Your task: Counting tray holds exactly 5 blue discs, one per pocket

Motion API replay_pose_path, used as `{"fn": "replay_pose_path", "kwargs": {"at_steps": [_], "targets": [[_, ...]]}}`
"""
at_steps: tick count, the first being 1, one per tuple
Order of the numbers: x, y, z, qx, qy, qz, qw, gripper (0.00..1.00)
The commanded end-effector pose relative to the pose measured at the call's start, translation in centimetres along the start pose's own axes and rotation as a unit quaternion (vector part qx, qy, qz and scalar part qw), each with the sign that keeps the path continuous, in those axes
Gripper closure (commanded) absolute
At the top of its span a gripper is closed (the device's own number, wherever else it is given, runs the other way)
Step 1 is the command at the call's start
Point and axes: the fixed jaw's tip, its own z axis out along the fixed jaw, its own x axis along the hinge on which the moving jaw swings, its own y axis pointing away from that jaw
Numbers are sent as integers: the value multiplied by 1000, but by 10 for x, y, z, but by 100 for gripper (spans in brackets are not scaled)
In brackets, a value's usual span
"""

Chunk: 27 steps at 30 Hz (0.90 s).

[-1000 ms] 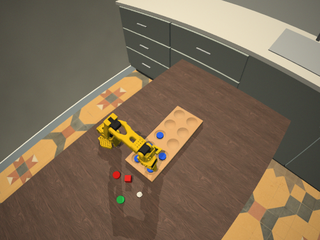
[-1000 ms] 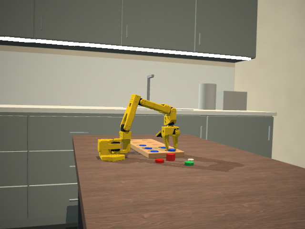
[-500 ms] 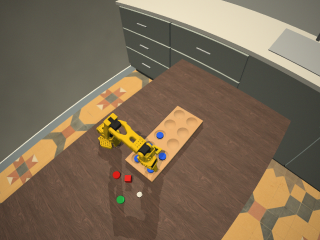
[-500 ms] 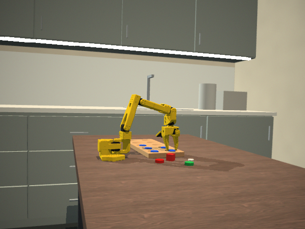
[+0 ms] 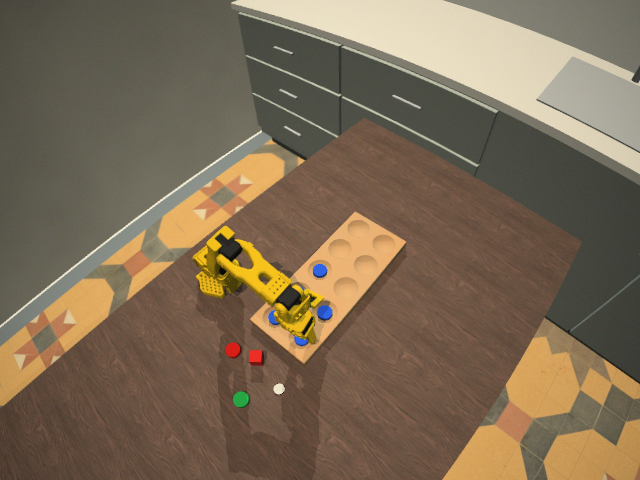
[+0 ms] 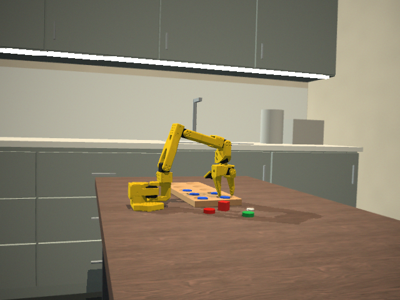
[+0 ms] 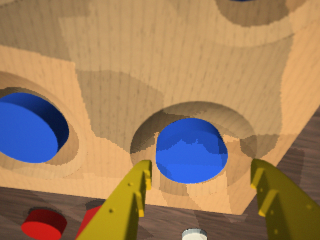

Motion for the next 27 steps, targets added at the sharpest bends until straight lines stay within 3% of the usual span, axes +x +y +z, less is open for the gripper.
{"fn": "replay_pose_path", "kwargs": {"at_steps": [1,15,27], "targets": [[1,-9,-20,39,5,0,999,73],[0,-5,-42,39,5,0,999,73],[0,-4,-45,40,5,0,999,73]]}}
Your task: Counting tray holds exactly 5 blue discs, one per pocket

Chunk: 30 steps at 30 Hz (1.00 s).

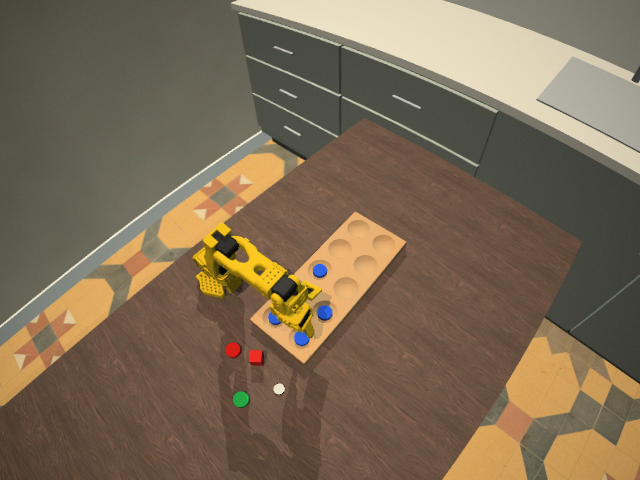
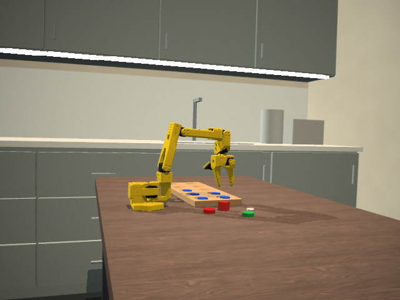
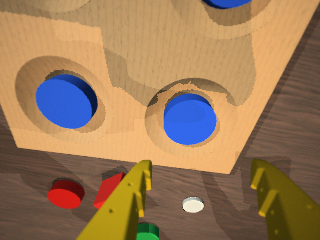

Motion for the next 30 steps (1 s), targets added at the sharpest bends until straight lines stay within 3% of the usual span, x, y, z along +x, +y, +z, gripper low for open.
{"fn": "replay_pose_path", "kwargs": {"at_steps": [1,11,25,30], "targets": [[1,-8,-15,38,5,0,999,73],[1,-11,-24,63,9,0,998,73],[3,-20,-64,168,24,0,985,73],[3,-20,-71,184,26,0,983,73]]}}
